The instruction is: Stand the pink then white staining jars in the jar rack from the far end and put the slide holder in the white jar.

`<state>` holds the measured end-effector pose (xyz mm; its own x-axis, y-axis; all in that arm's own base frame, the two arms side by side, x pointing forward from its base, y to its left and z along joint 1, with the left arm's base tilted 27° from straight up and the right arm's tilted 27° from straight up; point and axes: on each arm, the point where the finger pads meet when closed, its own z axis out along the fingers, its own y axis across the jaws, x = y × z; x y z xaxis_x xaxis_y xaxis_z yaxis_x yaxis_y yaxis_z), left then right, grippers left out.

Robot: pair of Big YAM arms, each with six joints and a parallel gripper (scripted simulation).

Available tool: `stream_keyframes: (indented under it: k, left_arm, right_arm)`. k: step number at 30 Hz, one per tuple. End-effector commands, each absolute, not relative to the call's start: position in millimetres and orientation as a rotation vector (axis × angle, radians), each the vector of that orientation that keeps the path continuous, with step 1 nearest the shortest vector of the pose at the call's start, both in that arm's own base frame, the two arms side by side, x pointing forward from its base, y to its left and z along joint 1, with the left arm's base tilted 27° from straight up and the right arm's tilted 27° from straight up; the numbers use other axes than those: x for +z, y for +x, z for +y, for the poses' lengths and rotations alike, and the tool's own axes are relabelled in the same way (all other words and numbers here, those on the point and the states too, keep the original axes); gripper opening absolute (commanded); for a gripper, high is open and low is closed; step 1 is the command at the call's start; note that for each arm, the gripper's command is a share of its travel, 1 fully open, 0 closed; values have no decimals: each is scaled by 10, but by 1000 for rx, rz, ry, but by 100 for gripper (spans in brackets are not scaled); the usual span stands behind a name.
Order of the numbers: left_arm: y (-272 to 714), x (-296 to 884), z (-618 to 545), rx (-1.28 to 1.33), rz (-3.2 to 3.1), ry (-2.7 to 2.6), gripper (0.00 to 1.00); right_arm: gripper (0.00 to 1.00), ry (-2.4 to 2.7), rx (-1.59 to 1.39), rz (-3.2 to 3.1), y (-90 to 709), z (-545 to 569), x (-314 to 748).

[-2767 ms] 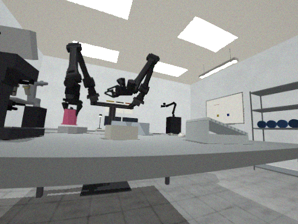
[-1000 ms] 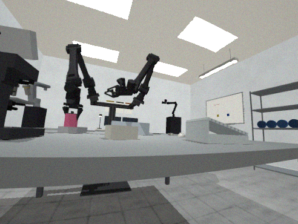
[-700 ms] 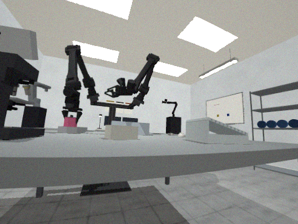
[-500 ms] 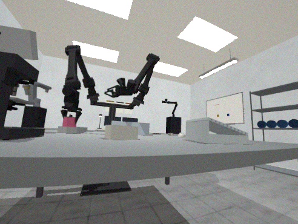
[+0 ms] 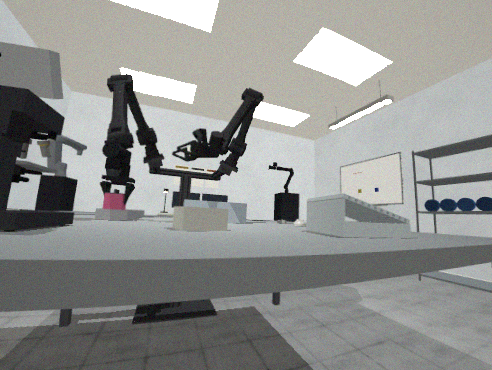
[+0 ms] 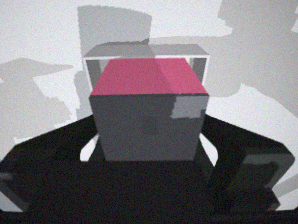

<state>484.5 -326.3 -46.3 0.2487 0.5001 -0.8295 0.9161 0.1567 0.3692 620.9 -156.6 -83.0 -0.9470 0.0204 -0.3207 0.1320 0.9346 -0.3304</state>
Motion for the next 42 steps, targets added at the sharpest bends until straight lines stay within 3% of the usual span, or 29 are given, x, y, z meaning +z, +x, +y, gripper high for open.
stream_keyframes:
  k: [1, 6, 7, 42]
  left_arm:
    - [4929, -364, -3259, -490, 1379, 1474, 100]
    - [4929, -364, -3259, -490, 1379, 1474, 100]
    - [4929, -364, -3259, -490, 1379, 1474, 100]
    - [4867, -93, -3378, -521, 1312, 1458, 100]
  right_arm:
    - [91, 142, -504, 2749, 6299, -1587, -769]
    - [92, 137, -506, 2741, 6311, -1584, -766]
    - [100, 135, -506, 2745, 6278, -1577, -731]
    - [100, 118, -503, 2764, 5759, -1005, 292]
